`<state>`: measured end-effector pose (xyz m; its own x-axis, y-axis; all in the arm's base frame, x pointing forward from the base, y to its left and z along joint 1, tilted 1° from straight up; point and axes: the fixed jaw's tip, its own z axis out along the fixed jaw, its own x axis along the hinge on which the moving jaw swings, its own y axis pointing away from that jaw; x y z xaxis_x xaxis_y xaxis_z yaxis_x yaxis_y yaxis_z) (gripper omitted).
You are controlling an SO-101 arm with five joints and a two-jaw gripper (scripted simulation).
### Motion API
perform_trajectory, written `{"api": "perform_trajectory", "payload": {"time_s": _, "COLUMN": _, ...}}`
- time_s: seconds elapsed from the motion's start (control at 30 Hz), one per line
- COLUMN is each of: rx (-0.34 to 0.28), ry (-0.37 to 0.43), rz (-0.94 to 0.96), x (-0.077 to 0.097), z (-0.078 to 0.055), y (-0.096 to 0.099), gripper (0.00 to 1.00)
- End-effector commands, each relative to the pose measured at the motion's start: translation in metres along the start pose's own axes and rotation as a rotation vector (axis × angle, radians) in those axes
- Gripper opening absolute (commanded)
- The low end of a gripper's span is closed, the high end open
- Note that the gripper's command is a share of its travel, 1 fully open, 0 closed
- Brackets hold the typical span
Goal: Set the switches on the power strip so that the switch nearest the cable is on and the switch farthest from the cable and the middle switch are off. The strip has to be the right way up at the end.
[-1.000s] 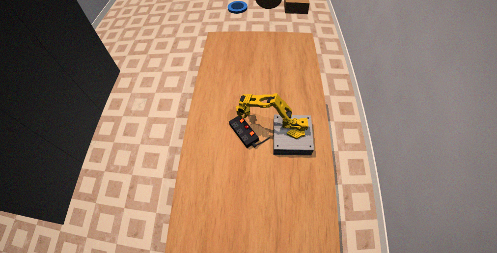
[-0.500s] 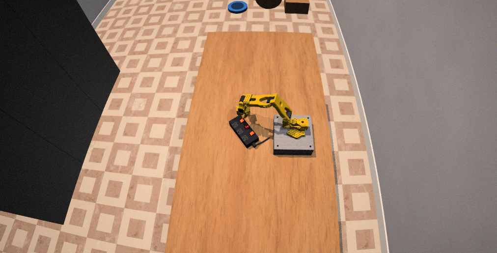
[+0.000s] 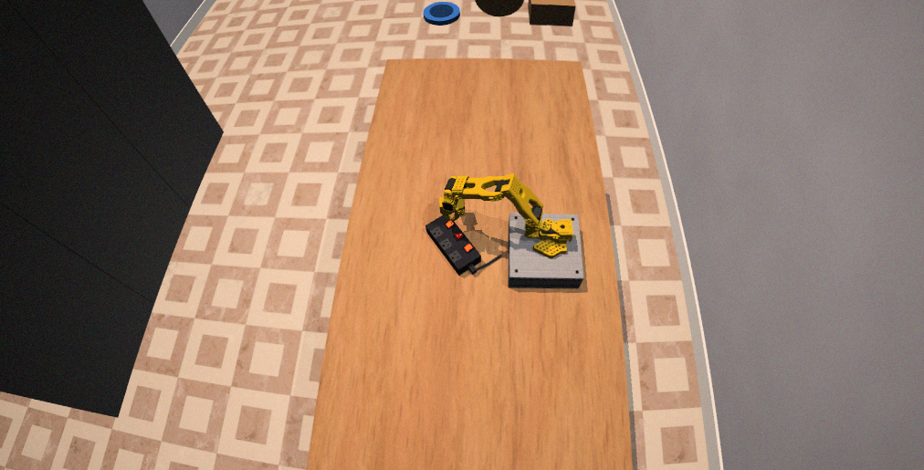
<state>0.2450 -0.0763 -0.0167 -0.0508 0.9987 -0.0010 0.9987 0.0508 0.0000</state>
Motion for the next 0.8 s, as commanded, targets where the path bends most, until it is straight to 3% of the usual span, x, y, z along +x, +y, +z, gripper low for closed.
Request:
{"api": "perform_trajectory", "payload": {"time_s": 0.0, "rx": 0.013, "ry": 0.006, "rz": 0.001, "x": -0.0006, "z": 0.0056, "y": -0.0025, "gripper": 0.00}}
{"api": "perform_trajectory", "payload": {"time_s": 0.77, "rx": 0.013, "ry": 0.006, "rz": 0.000, "x": -0.0005, "z": 0.0078, "y": -0.0028, "gripper": 0.00}}
